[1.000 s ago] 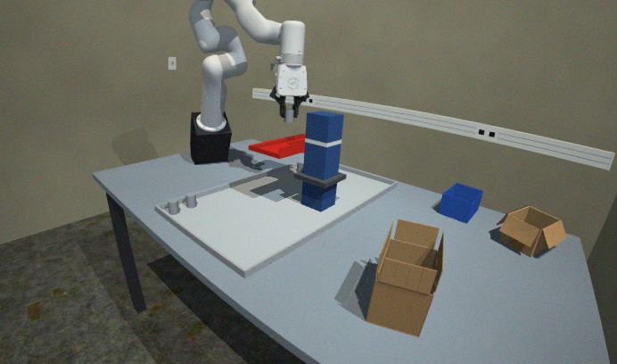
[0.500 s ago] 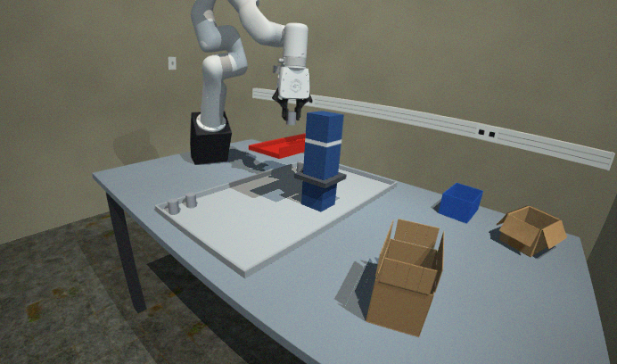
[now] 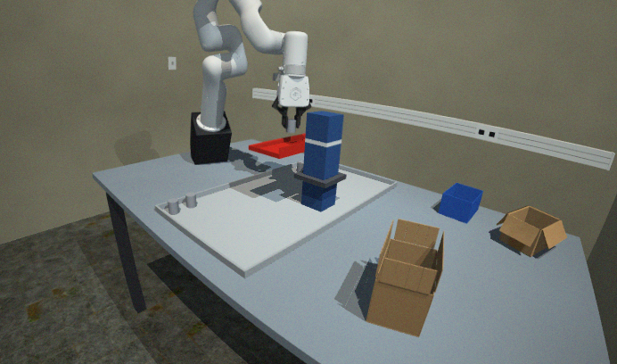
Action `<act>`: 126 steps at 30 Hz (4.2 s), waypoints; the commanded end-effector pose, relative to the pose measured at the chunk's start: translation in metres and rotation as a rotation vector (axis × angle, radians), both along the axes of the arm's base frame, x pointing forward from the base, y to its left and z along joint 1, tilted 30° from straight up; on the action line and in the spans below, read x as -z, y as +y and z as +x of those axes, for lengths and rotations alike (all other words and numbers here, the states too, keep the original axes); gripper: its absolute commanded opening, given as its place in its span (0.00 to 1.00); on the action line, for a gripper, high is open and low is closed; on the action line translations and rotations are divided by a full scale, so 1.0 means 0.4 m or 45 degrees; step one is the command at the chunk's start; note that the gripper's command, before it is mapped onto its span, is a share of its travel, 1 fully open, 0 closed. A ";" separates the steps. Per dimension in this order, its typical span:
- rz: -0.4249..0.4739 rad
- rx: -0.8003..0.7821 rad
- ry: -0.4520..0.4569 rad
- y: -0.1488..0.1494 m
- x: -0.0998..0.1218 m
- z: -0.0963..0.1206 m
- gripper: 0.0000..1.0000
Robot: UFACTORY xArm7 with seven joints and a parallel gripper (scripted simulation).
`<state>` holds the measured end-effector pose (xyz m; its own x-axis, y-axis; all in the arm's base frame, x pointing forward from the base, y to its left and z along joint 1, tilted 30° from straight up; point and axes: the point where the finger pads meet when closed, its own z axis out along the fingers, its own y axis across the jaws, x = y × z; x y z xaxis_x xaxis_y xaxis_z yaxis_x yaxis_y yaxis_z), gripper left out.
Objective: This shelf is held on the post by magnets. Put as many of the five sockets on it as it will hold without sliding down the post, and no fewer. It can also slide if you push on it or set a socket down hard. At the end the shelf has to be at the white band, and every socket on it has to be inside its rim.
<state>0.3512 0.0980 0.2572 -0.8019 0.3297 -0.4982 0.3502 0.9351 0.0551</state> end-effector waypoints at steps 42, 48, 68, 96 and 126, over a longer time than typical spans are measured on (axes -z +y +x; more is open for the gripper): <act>0.001 -0.001 -0.005 -0.007 0.048 0.031 0.00; 0.001 -0.001 -0.005 -0.007 0.050 0.032 0.00; 0.001 -0.001 -0.005 -0.009 0.059 0.037 0.00; 0.001 -0.001 -0.005 -0.010 0.072 0.044 0.00; 0.001 -0.001 -0.005 -0.012 0.080 0.048 0.00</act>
